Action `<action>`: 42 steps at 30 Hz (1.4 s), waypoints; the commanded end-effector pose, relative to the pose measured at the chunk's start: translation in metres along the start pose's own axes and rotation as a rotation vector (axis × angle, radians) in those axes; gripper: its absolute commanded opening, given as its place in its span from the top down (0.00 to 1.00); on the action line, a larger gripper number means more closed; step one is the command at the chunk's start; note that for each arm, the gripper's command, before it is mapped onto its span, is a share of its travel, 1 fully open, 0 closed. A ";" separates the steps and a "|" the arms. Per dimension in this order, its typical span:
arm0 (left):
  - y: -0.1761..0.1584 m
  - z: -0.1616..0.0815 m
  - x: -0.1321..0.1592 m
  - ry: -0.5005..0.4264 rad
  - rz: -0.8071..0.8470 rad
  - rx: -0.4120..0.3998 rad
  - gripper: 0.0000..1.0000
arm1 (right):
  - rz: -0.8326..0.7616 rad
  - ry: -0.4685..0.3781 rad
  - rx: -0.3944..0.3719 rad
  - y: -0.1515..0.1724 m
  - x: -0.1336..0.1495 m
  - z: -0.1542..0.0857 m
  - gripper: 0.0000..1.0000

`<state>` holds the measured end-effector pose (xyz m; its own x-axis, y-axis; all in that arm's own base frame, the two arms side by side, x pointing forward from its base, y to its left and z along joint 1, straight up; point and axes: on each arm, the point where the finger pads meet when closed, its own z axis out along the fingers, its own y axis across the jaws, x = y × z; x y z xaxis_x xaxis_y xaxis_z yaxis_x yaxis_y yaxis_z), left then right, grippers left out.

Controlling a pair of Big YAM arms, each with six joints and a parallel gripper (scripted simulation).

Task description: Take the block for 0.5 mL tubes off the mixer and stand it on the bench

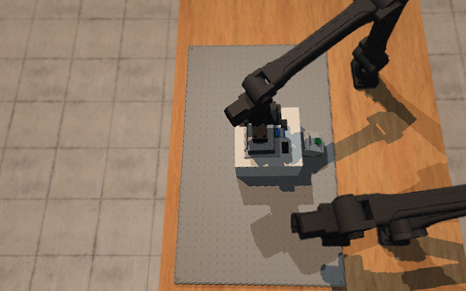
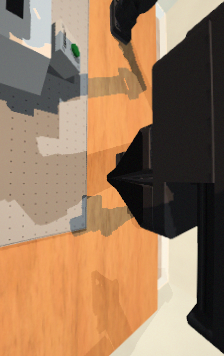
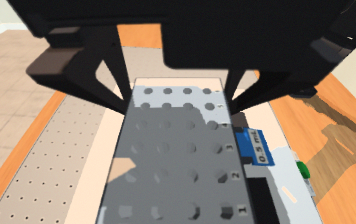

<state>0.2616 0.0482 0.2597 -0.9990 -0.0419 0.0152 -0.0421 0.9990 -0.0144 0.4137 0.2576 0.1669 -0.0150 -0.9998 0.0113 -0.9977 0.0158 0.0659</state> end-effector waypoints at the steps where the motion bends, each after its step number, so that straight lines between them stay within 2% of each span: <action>1: -0.003 0.001 0.002 0.014 0.018 0.003 1.00 | -0.034 -0.034 0.054 0.005 -0.014 -0.040 1.00; 10: -0.003 0.002 0.003 0.019 0.017 0.004 1.00 | -0.035 -0.036 0.057 0.006 -0.014 -0.042 1.00; 24: -0.001 -0.016 -0.007 -0.031 0.017 -0.003 1.00 | -0.035 -0.035 0.052 0.008 -0.014 -0.042 1.00; 42: -0.001 -0.023 -0.011 -0.049 0.016 -0.006 1.00 | -0.036 -0.036 0.050 0.009 -0.014 -0.043 1.00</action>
<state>0.2604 0.0480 0.2582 -0.9989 -0.0419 0.0199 -0.0422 0.9990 -0.0151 0.4137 0.2576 0.1670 -0.0147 -0.9998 0.0117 -0.9977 0.0155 0.0655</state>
